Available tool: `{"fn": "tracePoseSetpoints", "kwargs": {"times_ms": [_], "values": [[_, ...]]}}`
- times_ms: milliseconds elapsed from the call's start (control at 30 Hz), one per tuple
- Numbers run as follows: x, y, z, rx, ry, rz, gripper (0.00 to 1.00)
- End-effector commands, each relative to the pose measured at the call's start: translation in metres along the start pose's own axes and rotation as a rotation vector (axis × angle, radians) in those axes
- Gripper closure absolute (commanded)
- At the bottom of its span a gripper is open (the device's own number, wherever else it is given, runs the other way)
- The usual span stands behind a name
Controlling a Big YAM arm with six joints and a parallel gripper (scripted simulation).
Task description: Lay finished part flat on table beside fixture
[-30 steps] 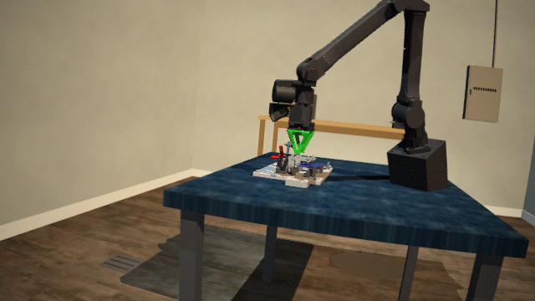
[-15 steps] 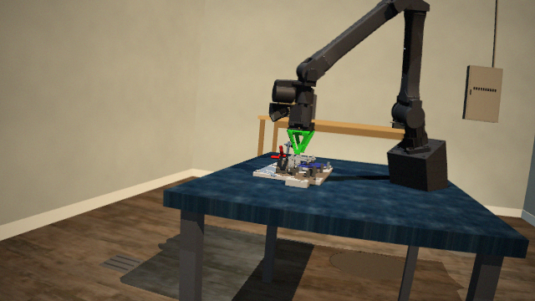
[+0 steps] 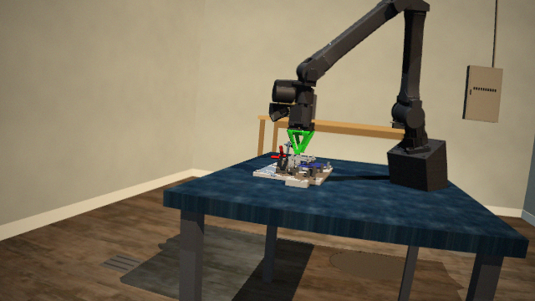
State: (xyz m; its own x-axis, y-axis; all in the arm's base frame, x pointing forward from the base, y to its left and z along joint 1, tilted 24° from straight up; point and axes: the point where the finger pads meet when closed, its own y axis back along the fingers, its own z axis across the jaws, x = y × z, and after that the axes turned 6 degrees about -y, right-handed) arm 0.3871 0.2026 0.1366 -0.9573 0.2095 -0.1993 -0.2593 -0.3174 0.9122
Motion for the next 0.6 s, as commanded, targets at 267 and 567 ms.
{"fn": "tracePoseSetpoints", "kwargs": {"times_ms": [267,567], "values": [[-0.0011,0.0105,-0.0034,-0.005,0.004,-0.010,0.36],[0.0003,0.0095,-0.0047,-0.003,0.003,-0.007,0.36]]}}
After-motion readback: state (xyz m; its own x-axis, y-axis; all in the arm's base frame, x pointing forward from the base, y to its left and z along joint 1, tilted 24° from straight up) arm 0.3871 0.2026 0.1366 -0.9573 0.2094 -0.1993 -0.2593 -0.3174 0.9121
